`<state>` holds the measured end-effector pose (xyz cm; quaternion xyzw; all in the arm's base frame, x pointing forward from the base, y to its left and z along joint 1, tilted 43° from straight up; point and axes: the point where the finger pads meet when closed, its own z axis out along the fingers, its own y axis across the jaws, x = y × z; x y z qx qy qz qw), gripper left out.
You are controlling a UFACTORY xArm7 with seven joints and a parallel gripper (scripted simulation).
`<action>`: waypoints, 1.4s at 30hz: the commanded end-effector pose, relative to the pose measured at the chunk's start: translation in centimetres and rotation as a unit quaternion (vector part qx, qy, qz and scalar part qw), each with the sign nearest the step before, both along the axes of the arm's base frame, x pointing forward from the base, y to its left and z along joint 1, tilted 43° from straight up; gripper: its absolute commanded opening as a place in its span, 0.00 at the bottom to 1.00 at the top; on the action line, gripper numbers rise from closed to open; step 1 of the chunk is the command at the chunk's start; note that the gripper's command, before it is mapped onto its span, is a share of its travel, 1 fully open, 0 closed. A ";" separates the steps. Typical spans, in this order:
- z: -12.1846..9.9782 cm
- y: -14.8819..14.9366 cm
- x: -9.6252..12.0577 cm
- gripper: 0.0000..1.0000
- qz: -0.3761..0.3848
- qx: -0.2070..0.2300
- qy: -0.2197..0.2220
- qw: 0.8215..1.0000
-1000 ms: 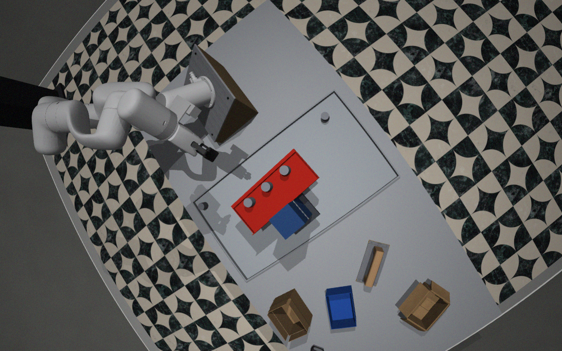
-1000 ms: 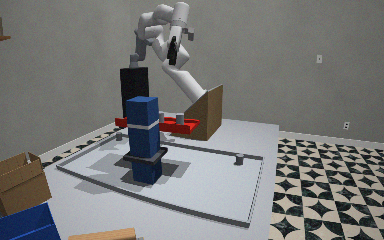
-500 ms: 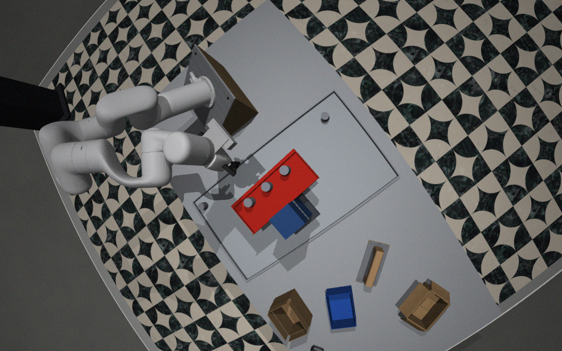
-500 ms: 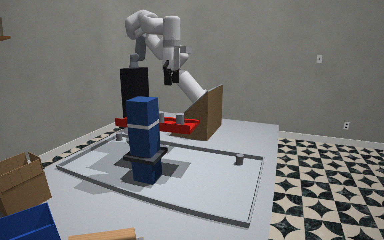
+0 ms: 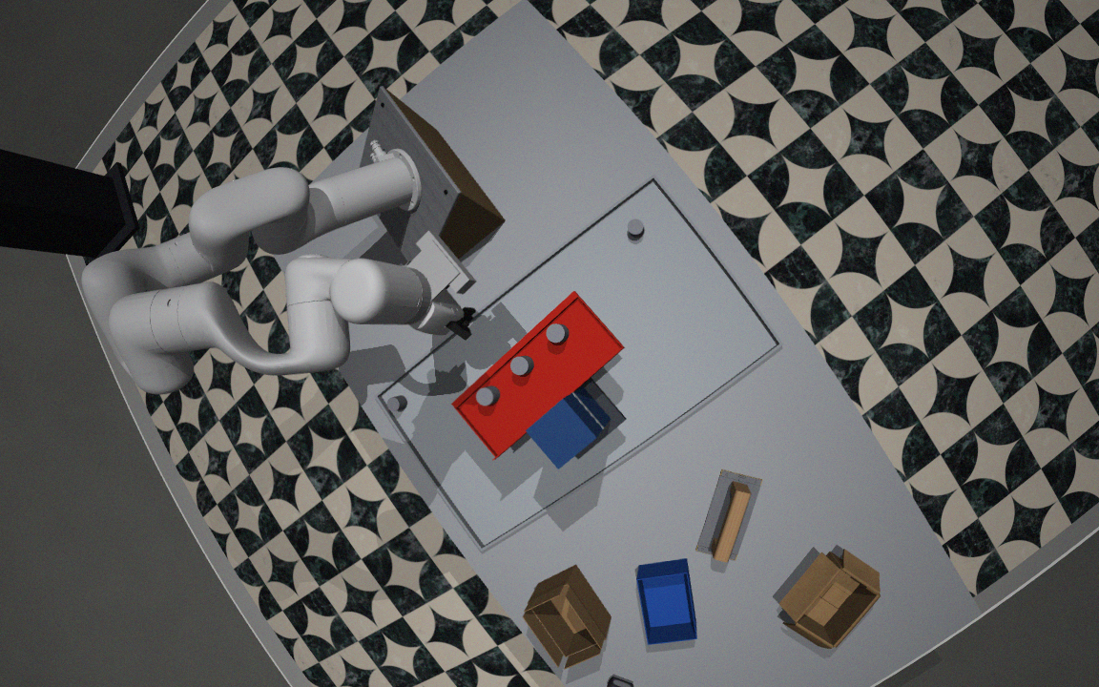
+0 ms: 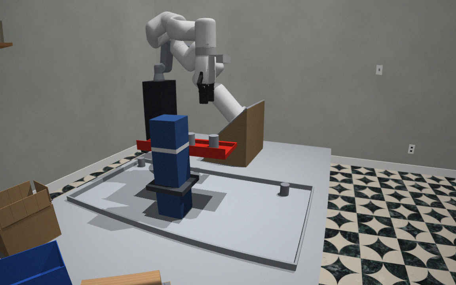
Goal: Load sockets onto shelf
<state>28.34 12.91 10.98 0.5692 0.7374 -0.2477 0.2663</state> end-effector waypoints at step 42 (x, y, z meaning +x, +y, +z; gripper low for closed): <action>-24.8 17.6 -6.9 0.61 -0.002 -0.006 -0.002 1.000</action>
